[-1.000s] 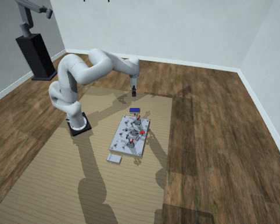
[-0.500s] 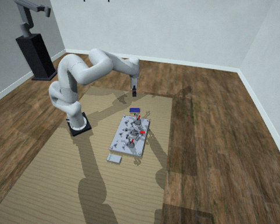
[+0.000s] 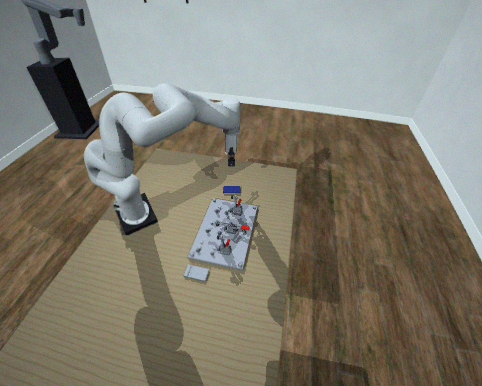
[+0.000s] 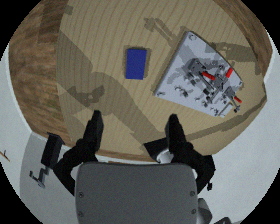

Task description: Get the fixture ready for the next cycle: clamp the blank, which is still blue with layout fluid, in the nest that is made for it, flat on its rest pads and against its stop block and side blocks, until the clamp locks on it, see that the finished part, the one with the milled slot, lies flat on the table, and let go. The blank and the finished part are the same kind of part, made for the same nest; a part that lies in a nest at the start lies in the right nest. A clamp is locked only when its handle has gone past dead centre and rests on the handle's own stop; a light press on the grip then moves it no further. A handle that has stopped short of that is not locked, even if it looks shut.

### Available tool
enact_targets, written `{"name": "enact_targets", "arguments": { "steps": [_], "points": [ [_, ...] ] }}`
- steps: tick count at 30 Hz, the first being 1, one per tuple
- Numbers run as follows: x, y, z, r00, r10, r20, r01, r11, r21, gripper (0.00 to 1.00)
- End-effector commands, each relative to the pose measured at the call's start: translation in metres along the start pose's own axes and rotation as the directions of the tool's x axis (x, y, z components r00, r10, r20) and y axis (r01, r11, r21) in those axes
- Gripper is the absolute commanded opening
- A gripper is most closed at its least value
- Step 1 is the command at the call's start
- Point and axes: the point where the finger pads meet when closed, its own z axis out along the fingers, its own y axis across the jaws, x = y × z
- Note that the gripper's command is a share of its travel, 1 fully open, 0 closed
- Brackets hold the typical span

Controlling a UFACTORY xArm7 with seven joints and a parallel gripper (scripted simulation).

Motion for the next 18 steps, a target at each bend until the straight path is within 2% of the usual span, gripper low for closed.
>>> {"name": "enact_targets", "arguments": {
  "steps": [1,13,18],
  "points": [
    [0.001,-0.001,-0.002,1.0,0.0,-0.003,0.0,1.0,0.003,0.99],
    [0.001,-0.001,0.001,1.0,0.0,-0.003,0.0,1.0,0.003,0.99],
    [0.001,-0.001,0.01,1.0,0.0,-0.003,0.0,1.0,0.003,0.99]
  ]
}}
